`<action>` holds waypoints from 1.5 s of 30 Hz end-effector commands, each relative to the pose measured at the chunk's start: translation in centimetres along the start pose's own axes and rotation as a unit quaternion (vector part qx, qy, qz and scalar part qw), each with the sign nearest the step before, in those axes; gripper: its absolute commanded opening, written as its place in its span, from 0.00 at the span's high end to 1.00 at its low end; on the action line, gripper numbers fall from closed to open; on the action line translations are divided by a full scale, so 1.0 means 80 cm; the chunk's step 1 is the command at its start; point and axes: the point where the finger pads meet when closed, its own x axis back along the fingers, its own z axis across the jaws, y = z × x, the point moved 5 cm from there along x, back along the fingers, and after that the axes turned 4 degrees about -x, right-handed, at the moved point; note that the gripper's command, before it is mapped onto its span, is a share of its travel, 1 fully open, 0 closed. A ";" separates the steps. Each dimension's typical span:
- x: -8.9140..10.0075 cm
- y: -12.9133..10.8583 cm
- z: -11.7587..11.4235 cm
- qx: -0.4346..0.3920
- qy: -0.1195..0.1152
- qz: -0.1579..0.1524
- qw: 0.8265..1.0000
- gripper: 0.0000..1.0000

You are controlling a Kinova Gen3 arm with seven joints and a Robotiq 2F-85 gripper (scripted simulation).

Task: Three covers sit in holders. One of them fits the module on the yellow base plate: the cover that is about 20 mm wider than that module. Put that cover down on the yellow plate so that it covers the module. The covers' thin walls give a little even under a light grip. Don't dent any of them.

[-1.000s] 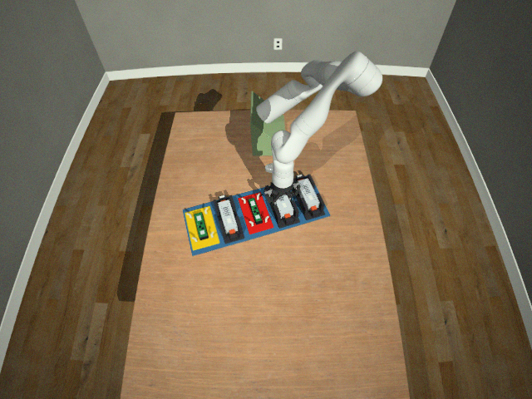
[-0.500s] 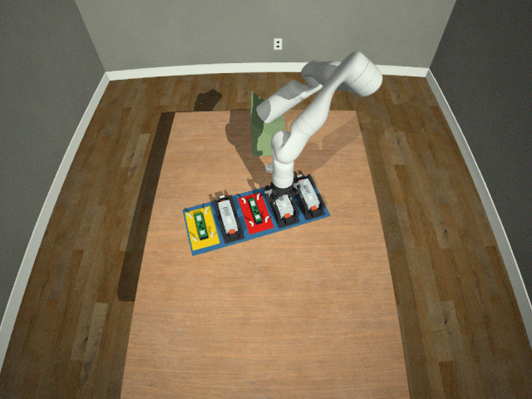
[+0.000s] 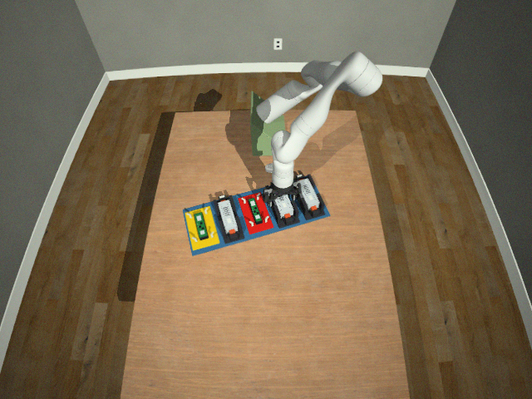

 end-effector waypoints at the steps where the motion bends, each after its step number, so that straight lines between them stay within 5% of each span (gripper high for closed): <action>1: 0.001 0.000 0.000 0.000 0.000 -0.001 1.000 0.00; 16: 0.001 0.000 0.000 0.000 0.000 -0.001 1.000 0.00; 26: 0.076 0.000 0.000 0.000 0.000 -0.001 1.000 0.00; 33: 0.076 0.000 0.000 0.000 0.000 -0.001 1.000 0.00; 45: 0.143 0.000 0.000 0.000 -0.001 -0.001 1.000 0.00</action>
